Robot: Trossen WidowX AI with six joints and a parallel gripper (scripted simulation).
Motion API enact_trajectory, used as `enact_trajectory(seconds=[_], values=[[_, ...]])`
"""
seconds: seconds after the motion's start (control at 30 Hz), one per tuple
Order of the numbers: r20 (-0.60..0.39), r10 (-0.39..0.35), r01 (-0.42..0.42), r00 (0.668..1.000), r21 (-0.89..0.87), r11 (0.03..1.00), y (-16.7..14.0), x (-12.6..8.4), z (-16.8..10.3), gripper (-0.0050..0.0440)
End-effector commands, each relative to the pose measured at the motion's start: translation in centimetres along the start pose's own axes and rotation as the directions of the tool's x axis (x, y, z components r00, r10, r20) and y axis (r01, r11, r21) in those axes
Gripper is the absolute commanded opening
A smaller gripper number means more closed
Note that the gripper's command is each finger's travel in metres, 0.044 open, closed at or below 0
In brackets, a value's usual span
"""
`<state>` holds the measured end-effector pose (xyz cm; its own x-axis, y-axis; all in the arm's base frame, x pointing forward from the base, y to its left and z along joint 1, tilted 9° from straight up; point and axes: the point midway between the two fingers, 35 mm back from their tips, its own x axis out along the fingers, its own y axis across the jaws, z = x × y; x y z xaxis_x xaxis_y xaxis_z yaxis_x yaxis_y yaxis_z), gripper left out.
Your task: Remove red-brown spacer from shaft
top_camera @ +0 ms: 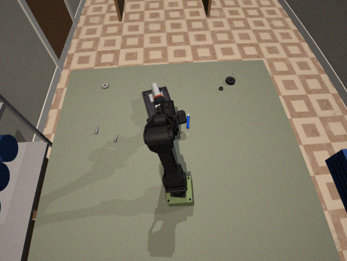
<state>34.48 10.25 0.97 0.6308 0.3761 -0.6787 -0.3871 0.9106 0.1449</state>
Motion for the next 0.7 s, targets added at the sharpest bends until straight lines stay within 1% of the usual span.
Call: enact_trajectory(seconds=[0.0,0.67], values=[[0.030,0.003,-0.003,1.000,-0.012,1.000,0.06,-0.57,0.87,-0.0050],[0.030,0.003,-0.003,1.000,-0.012,1.000,0.04,-0.69,0.73,-0.0050]])
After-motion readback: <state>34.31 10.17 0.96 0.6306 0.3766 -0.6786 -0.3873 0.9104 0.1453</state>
